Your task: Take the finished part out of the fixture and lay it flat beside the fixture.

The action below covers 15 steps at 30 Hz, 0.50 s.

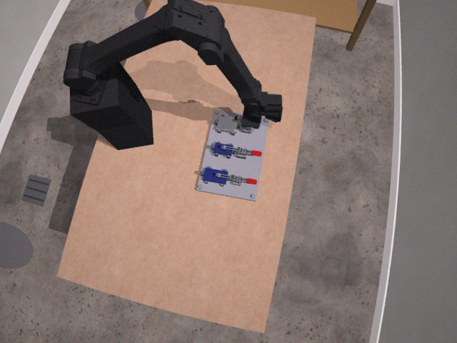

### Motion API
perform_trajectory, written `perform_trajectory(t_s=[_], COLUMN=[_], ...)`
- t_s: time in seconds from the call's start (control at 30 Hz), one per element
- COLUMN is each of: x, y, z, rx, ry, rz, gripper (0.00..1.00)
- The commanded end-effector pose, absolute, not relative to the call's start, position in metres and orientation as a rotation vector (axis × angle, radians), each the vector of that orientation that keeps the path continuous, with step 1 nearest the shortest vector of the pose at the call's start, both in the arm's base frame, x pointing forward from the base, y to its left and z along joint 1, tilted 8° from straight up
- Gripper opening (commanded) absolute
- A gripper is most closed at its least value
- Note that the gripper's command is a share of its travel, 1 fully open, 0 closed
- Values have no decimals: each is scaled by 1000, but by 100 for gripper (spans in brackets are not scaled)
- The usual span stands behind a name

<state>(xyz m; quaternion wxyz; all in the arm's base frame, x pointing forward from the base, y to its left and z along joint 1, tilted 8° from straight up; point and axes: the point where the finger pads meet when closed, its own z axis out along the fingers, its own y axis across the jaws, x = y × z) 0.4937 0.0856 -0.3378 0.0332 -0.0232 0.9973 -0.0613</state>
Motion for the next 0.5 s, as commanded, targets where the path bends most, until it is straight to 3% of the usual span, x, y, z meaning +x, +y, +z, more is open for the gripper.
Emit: perform_trajectory(t_s=[0.0, 0.47], x=[489, 484], y=[90, 92], z=[-324, -323], rx=[-76, -84], ry=[3069, 3078], rz=[-194, -197], gripper=[0, 0])
